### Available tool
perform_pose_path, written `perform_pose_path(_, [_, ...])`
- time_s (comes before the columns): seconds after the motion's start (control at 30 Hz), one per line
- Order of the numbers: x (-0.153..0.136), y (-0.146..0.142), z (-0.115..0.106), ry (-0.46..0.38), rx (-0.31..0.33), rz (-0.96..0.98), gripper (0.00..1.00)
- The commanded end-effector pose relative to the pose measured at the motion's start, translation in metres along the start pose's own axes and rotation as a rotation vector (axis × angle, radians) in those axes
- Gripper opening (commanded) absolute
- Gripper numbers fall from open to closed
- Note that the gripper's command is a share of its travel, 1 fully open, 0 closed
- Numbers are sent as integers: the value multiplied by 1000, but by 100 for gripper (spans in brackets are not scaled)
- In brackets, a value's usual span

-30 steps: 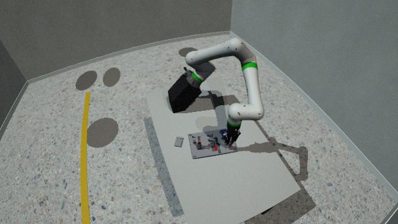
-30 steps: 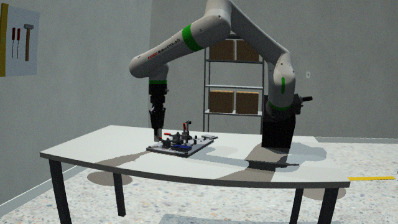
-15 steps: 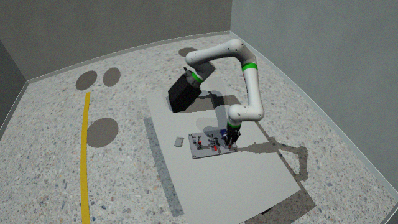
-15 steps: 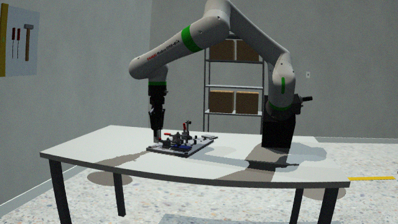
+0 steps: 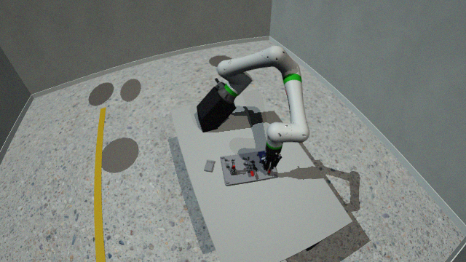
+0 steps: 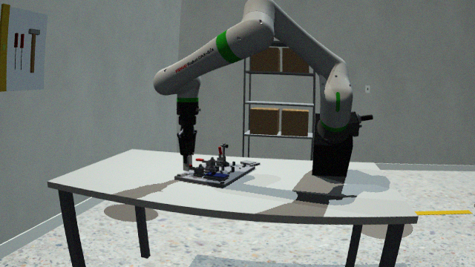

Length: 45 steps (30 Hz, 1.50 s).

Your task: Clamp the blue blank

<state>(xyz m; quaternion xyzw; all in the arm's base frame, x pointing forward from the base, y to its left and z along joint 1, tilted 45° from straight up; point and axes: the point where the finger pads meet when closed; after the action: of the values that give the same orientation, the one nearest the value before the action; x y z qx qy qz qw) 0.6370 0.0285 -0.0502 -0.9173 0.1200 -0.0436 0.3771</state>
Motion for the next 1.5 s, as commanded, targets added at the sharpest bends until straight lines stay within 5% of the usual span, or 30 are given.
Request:
perform_pose_path(0.0, [-1,0,1,-2,1,1,0])
perform_pose_path(1.47, [1,0,6,-2,1,1,0])
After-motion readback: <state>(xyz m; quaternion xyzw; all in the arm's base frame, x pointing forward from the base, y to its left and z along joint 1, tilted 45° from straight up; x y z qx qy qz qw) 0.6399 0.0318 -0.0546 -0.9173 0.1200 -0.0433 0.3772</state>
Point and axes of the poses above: the point where the finger pads meet when closed, its own z axis out along the fingers, its own y axis across the jaws, x = y × z, and after that the axes turned 8 degrees about -z, right-handed
